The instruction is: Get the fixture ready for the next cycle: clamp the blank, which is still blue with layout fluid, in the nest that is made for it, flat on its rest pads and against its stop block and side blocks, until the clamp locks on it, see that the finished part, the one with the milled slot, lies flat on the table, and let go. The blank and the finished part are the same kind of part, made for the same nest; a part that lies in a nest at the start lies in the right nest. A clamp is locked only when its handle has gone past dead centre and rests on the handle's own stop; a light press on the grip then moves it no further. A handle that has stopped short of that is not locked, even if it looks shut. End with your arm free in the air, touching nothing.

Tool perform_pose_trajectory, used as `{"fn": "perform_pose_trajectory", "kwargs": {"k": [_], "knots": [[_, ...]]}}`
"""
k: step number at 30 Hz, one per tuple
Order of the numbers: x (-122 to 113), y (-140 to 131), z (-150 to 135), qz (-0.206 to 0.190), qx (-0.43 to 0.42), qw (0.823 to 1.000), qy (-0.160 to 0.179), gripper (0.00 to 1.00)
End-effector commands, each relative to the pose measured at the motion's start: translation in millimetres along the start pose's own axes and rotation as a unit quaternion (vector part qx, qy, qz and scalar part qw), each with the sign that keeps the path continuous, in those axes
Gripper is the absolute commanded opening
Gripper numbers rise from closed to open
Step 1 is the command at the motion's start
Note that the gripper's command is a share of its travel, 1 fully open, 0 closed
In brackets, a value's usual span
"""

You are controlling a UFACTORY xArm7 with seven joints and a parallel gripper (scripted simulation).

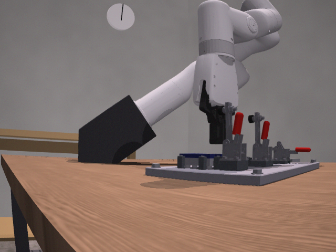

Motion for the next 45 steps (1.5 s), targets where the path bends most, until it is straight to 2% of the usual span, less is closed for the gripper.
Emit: {"fn": "perform_pose_trajectory", "kwargs": {"k": [1,5,15,45], "knots": [[-2,0,1,0.001,0.002,1.000,-0.002,0.00],[3,0,1,0.001,0.002,1.000,-0.002,0.00],[32,0,2,0.001,0.002,1.000,-0.002,0.00],[36,0,3,0.001,0.002,1.000,-0.002,0.00]]}}
Point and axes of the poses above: the point where the finger pads meet when closed, its own x axis out along the fingers, its own z axis across the jaws, y = z × x, the point moved 7 cm from there along -x, back along the fingers, and after that the axes turned 7 degrees about -x, right-handed, at the moved point
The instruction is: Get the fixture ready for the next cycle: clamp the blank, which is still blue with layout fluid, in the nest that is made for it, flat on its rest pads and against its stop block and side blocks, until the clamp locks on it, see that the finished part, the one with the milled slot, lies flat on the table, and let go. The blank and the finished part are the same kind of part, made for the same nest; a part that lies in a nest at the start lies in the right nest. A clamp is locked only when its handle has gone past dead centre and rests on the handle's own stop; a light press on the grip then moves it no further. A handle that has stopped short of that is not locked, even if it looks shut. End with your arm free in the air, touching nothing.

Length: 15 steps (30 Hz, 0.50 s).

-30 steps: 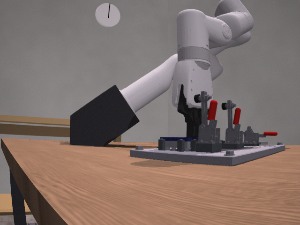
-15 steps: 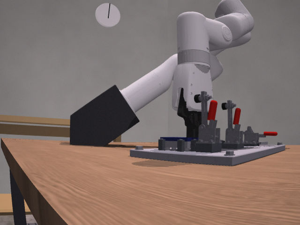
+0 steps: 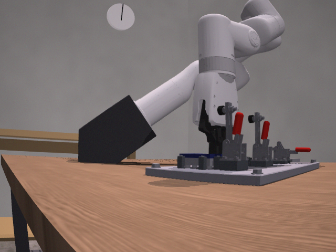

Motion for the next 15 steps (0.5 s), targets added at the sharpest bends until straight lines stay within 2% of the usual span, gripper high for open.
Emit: {"fn": "perform_pose_trajectory", "kwargs": {"k": [1,15], "knots": [[-1.5,0.3,1.3,0.001,0.000,1.000,-0.002,0.00],[-1.6,-0.1,4.9,0.001,0.000,1.000,-0.002,0.00]]}}
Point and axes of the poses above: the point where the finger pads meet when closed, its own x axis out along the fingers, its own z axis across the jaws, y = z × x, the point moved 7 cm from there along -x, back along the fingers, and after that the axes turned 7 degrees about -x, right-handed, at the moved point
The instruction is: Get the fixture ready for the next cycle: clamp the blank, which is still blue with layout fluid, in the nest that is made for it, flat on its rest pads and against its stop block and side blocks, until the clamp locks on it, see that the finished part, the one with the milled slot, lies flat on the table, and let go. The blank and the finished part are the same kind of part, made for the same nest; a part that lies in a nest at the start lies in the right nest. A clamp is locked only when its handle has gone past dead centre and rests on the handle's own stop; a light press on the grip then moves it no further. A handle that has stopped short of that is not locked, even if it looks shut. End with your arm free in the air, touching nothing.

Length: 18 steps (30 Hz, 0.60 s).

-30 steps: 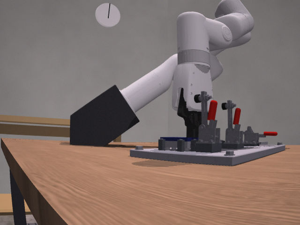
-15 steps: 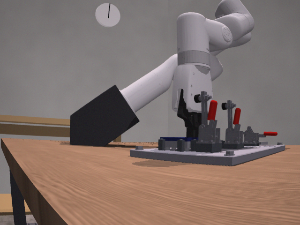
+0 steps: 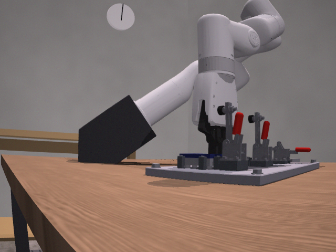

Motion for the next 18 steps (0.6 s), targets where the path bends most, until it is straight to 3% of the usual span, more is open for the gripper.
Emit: {"fn": "perform_pose_trajectory", "kwargs": {"k": [1,18], "knots": [[-2.0,0.0,3.6,0.001,0.000,1.000,-0.002,0.00],[-2.0,-0.4,7.3,0.001,0.000,1.000,-0.002,0.00]]}}
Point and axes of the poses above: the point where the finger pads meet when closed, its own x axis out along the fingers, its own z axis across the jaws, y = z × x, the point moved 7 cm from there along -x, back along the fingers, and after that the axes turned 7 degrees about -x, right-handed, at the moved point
